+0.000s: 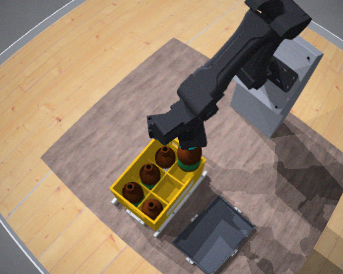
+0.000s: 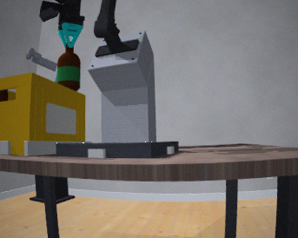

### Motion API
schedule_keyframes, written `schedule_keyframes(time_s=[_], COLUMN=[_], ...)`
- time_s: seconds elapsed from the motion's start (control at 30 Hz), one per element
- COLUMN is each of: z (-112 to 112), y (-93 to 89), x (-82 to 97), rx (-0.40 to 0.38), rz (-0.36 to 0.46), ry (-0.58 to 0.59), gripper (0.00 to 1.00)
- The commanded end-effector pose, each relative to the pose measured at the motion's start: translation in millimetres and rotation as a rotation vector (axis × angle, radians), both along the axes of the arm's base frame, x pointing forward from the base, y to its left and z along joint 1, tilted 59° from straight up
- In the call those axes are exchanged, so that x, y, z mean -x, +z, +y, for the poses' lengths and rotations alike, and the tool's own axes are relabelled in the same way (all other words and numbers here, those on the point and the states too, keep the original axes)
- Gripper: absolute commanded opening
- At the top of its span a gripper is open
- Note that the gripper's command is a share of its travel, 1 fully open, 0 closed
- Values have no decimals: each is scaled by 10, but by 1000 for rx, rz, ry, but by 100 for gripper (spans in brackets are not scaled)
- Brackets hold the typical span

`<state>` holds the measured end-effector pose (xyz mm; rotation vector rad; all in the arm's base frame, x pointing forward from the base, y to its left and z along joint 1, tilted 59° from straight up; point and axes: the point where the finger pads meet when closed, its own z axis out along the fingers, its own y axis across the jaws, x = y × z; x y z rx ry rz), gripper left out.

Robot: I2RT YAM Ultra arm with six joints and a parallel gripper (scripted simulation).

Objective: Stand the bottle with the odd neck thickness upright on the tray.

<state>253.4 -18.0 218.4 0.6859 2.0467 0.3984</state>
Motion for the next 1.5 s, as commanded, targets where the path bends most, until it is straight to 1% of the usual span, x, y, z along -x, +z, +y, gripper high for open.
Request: schedule_keyframes(time_s=[0.0,0.63,0.8,0.9,1.0,1.07,1.13,1.27,1.33,1.4,1.47], z=[22,161,215,250,263,290,313,373,398,433,465], y=[254,305,238,295,282,251,322,281,331,293,303], x=[41,16,-32,-12,-23,-47,-24,-63,-41,-71,-76], rx=[10,6,4,3,3,5,1,4,1,5,5], rz=[-61,-65,-29,-49,-42,-26,-53,-29,-46,-27,-27], ry=[-10,-11,-10,-11,-10,-10,-11,-10,-11,-10,-10], gripper=[0,0,0,0,0,0,0,0,0,0,0])
